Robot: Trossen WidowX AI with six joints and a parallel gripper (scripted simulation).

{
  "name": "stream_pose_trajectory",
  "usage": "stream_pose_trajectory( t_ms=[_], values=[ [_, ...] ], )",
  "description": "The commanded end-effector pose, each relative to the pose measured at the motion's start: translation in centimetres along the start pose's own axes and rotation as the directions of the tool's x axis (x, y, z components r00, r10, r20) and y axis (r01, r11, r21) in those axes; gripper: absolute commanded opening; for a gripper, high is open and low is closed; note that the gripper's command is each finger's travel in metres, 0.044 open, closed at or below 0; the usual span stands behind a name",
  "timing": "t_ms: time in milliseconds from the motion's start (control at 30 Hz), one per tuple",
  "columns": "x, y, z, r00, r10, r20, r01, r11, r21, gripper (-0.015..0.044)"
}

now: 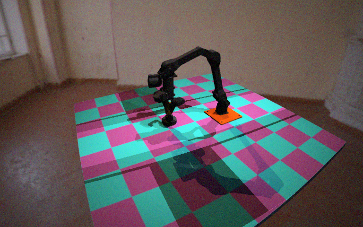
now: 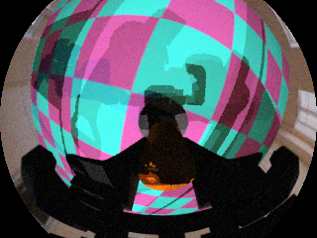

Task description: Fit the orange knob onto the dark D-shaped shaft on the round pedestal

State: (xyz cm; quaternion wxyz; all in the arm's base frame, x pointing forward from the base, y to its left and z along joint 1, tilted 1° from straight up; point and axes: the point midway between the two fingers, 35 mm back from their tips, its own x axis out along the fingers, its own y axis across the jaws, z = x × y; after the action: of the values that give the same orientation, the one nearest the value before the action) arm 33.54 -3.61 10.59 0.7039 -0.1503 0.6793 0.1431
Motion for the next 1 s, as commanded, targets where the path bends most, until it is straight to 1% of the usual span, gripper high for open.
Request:
stream_pose_trajectory(
  t_ms=[0, 400, 467, 633, 967],
  values=[
    [0.05, 0.11, -0.16, 1.000, 0.001, -0.001, -0.001, 1.000, -0.005, 0.0000],
    [-0.47, 0.13, -0.18, 1.000, 0.001, -0.001, -0.001, 1.000, -0.005, 0.0000],
    [-0.48, 0.13, -0.18, 1.000, 0.001, -0.001, -0.001, 1.000, -0.031, 0.0000],
    [-0.47, 0.03, -0.02, 1.000, 0.001, -0.001, -0.001, 0.979, -0.203, 0.0000],
    [-0.02, -0.10, 0.15, 1.000, 0.001, -0.001, -0.001, 0.977, -0.213, 0.0000]
  ],
)
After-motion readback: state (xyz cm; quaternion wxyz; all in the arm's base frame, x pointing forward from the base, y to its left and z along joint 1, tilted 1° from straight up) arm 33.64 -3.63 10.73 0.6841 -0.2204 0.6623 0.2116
